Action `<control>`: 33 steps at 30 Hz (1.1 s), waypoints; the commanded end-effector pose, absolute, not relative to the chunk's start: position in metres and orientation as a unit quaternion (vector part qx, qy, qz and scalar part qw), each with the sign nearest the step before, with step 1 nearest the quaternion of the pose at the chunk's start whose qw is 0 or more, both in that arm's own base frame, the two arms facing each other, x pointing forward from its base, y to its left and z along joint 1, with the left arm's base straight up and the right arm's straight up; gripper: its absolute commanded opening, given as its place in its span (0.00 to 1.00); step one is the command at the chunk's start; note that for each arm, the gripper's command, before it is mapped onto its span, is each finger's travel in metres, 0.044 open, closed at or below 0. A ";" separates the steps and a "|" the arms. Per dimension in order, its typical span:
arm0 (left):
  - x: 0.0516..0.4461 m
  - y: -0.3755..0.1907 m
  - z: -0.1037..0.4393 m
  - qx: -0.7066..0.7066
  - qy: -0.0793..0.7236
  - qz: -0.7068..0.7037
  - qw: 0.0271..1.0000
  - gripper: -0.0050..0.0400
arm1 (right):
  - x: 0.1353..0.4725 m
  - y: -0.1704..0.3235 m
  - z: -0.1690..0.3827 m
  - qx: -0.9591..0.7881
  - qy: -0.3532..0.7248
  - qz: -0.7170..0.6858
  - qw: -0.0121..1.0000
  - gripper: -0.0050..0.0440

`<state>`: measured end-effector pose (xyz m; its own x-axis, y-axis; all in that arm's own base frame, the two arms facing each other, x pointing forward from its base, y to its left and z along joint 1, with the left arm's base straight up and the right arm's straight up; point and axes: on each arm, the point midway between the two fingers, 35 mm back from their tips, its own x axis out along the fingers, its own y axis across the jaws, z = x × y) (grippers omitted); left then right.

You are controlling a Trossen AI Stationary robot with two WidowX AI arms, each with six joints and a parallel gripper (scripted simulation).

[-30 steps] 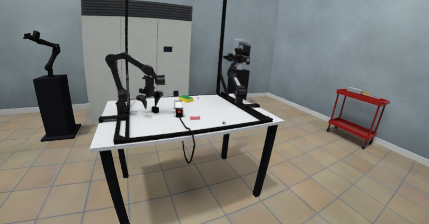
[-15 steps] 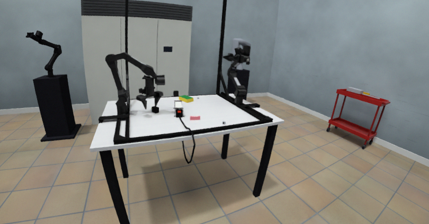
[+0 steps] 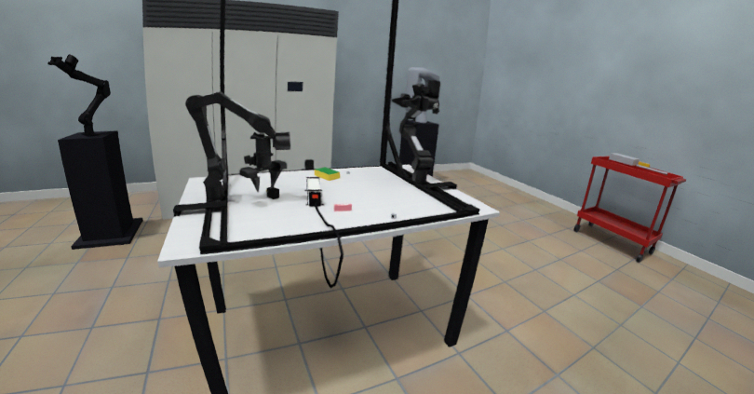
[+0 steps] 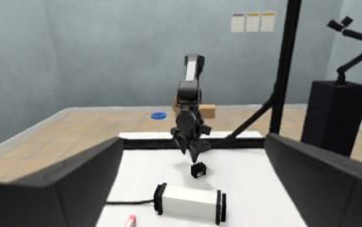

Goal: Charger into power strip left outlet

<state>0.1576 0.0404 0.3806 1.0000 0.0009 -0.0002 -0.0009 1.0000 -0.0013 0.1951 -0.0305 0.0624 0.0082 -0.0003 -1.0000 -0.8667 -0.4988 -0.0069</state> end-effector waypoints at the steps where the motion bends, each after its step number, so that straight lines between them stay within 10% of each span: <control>1: 0.157 0.040 0.383 0.002 0.000 0.000 1.000 1.00 | 0.200 -0.031 0.068 -0.619 0.351 0.604 0.358 0.67; 13: 0.157 0.040 0.383 0.002 0.000 0.000 1.000 1.00 | 0.198 -0.031 0.067 -0.619 0.351 0.604 0.358 0.10; 33: 0.157 0.040 0.383 0.002 0.000 0.000 1.000 1.00 | 0.198 -0.031 0.066 -0.619 0.351 0.604 0.358 0.10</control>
